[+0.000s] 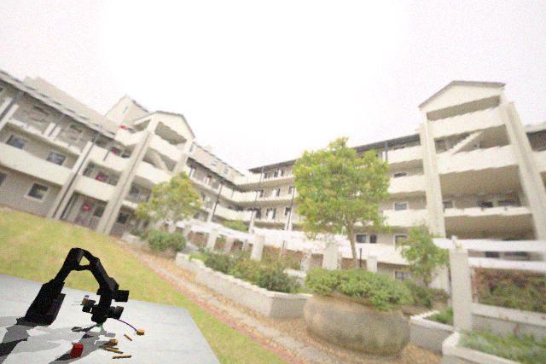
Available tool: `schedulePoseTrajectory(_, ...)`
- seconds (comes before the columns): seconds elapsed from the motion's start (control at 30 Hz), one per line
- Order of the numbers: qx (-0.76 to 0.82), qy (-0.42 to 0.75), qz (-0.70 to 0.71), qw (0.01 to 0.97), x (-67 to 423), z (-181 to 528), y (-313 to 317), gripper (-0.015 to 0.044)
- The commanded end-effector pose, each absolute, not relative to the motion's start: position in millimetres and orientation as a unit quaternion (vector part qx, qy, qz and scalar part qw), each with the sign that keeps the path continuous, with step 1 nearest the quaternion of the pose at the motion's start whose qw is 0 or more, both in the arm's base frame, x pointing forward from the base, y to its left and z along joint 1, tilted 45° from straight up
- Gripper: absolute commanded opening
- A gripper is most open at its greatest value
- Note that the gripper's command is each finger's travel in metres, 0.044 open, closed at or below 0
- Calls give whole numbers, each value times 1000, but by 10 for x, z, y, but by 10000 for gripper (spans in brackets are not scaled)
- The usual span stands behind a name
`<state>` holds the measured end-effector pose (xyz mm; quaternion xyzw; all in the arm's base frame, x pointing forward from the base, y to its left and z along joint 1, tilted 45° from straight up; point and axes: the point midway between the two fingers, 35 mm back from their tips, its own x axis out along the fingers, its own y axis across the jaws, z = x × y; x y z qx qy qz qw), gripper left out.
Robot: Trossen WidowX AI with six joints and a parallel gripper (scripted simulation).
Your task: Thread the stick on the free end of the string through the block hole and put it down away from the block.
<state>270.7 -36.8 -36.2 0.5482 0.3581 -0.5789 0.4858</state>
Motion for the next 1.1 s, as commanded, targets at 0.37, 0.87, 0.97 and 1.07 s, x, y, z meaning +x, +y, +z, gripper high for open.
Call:
schedulePoseTrajectory(0.37, 591, 405, -532, 452, 2662, -357, -463, 0)
schedulePoseTrajectory(0.87, 612, 420, -507, 438, 2667, -337, -498, 184)
schedulePoseTrajectory(0.97, 613, 421, -506, 438, 2672, -233, -483, 243)
schedulePoseTrajectory(1.07, 613, 422, -505, 438, 2643, 195, -411, 243)
